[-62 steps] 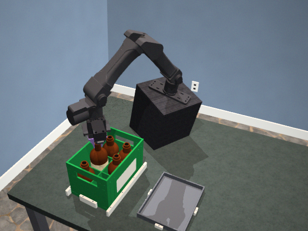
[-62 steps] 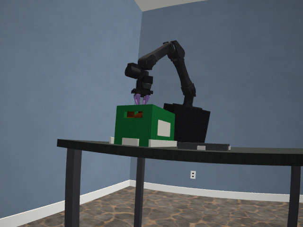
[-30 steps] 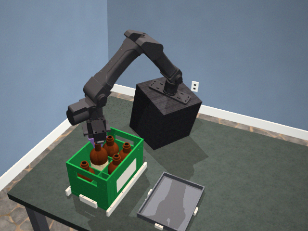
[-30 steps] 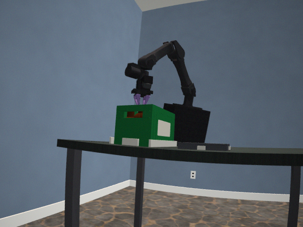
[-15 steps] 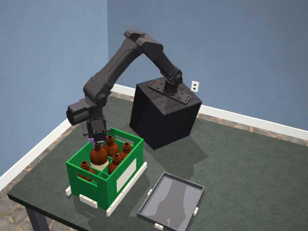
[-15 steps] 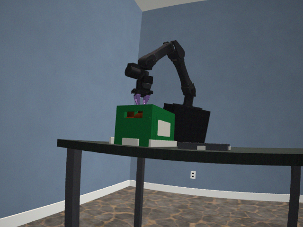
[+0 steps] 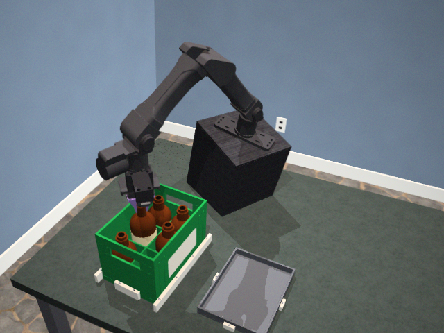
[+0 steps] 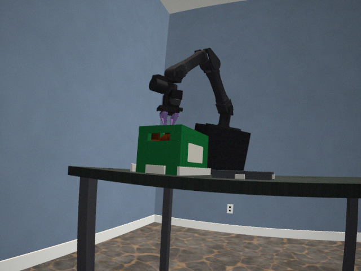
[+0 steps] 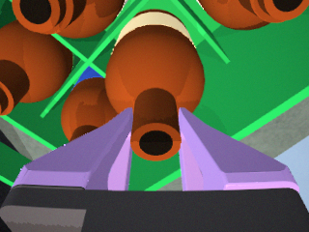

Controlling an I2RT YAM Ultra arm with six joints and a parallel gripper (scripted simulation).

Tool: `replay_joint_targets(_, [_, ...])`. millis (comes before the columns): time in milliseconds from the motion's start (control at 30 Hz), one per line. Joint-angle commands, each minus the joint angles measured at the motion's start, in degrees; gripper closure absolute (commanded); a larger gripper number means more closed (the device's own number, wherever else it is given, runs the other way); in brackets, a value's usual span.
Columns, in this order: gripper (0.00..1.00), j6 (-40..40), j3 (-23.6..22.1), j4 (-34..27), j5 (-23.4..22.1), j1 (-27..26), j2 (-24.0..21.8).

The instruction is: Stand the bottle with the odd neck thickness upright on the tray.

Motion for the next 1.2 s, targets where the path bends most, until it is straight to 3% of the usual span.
replay_joint_targets(0, [1.0, -0.5, 1.3, -1.6, -0.6, -1.2, -3.1])
replay_joint_targets(1167, [1.0, -1.6, 4.2, -7.7, -0.6, -2.3, -6.2])
